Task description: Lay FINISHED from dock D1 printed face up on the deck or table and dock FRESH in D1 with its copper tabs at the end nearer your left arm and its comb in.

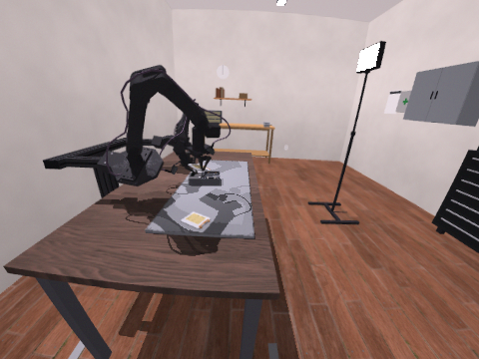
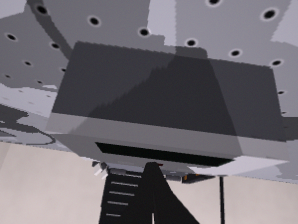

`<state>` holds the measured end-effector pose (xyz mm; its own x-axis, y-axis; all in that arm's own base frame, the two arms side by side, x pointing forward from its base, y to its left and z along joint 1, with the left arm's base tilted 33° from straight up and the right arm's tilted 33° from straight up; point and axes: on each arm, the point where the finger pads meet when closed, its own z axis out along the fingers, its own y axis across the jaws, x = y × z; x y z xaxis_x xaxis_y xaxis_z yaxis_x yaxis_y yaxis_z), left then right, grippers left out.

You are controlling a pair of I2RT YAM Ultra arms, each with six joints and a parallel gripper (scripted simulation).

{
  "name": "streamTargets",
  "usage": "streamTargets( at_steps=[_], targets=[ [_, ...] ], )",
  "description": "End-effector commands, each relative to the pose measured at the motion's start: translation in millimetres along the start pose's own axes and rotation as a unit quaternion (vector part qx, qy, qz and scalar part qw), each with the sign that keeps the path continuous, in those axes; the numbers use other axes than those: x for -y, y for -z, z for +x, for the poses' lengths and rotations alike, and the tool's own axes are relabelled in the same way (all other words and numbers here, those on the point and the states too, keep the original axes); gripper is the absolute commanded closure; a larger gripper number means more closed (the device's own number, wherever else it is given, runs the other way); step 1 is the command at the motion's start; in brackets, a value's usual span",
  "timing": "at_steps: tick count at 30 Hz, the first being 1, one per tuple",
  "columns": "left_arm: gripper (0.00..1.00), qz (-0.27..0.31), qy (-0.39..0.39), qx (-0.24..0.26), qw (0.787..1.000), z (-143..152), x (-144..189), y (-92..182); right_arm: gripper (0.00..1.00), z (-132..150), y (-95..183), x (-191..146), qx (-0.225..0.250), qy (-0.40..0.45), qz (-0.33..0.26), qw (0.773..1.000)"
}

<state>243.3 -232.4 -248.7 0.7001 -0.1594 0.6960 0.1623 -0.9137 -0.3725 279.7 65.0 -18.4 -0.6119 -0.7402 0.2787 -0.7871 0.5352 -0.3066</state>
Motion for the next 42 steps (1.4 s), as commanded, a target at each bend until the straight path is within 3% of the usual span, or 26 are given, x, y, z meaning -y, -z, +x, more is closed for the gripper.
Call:
streamTargets(
  at_steps=[1,8,21,42],
  targets=[
    [1.00,0.042,-0.061,0.075,0.994,-59,41,-22,1.00,-32,4,0,0.039,0.065,-0.003,0.997],
    [1.00,0.042,-0.061,0.075,0.994,-59,41,-22,1.00,-61,-5,-9,0.068,0.141,-0.007,0.988],
    [1.00,0.042,-0.061,0.075,0.994,-59,41,-22,1.00,-94,-13,-18,0.069,0.143,-0.007,0.987],
    [1.00,0.042,-0.061,0.075,0.994,-59,41,-22,1.00,-85,-6,-15,0.072,0.118,-0.004,0.990]
  ],
)
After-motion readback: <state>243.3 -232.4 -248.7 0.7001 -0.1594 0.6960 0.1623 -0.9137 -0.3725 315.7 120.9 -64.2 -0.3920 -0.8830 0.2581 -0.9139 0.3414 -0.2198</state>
